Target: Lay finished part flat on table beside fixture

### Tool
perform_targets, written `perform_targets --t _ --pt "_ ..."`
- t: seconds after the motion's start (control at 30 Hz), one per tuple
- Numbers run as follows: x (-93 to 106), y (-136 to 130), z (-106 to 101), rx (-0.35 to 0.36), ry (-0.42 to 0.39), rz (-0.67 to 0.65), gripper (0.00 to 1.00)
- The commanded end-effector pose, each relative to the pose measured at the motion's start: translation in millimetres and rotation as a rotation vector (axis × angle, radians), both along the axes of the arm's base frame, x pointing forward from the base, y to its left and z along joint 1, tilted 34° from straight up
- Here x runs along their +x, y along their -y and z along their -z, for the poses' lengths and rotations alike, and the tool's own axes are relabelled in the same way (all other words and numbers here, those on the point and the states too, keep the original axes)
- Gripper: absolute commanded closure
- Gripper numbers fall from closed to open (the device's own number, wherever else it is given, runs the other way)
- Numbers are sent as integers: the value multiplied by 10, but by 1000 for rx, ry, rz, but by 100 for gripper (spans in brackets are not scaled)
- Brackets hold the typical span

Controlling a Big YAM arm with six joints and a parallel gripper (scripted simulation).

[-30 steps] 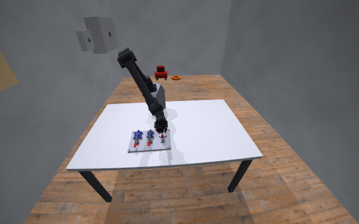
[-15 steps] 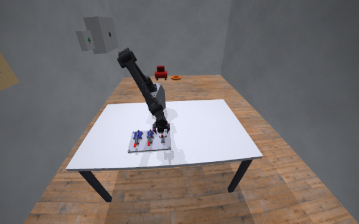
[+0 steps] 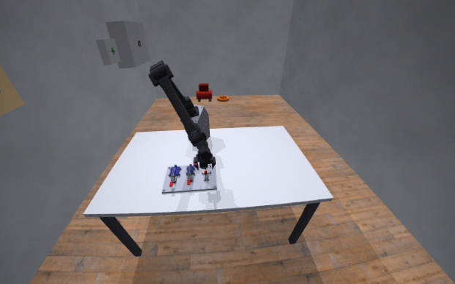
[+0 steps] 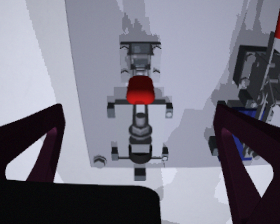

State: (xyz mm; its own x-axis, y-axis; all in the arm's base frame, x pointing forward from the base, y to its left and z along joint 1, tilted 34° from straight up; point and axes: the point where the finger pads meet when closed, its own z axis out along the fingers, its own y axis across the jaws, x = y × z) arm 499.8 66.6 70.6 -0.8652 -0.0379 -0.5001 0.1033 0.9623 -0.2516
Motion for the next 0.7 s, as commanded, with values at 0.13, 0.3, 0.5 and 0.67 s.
perform_targets --t 0.13,0.3,0.5,0.67 --pt "105 20 -34 2 18 5 8" --pt "33 26 4 1 11 4 8" --pt "-47 -51 -66 12 36 -2 8" --pt "-111 -73 -28 12 36 -6 8"
